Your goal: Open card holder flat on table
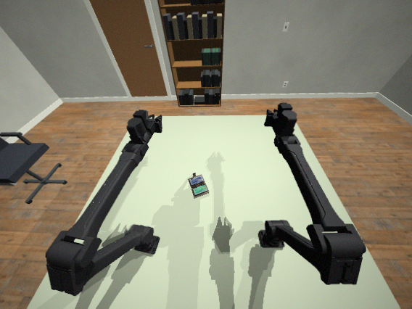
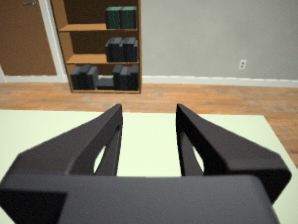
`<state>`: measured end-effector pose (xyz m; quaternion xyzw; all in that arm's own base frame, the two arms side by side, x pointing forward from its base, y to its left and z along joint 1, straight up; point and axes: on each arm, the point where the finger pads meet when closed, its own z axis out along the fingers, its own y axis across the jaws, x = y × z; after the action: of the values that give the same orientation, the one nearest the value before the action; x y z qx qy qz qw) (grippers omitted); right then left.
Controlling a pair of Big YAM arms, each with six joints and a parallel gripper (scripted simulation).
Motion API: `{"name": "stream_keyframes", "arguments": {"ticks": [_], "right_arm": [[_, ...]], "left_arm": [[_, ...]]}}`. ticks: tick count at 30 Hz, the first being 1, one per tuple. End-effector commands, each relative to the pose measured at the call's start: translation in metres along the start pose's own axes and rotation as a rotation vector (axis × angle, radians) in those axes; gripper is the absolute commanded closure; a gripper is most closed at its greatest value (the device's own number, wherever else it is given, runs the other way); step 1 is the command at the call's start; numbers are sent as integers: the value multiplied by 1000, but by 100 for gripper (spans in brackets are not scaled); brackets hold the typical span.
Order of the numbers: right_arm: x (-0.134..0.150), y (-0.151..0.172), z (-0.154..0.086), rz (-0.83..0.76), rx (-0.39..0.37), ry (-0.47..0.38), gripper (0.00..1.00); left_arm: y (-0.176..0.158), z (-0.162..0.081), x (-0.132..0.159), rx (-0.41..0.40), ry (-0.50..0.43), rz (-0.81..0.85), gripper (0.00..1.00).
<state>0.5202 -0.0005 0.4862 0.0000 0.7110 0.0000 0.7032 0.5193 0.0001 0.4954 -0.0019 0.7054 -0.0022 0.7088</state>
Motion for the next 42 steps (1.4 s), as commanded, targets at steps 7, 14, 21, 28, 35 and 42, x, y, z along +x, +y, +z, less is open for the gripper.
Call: {"name": "stream_keyframes", "arguments": {"ticks": [7,14,21,28,35,42], "right_arm": [[-42,0,4,0,0,-64,64],[-41,0,4,0,0,-61,64],[-40,0,4,0,0,-59,64],[-36,0,5,0,0,-52,64],[-36,0,5,0,0,-50,64],[-35,0,6,0,0,-47,64]], "left_arm": [[-6,4,17,8,26,14,57],[-2,4,14,2,25,13,57],[-1,3,10,0,21,13,57],[0,-1,1,-2,7,13,57],[1,-3,-5,-4,-2,13,57],[3,-1,-6,-7,0,13,57]]}}
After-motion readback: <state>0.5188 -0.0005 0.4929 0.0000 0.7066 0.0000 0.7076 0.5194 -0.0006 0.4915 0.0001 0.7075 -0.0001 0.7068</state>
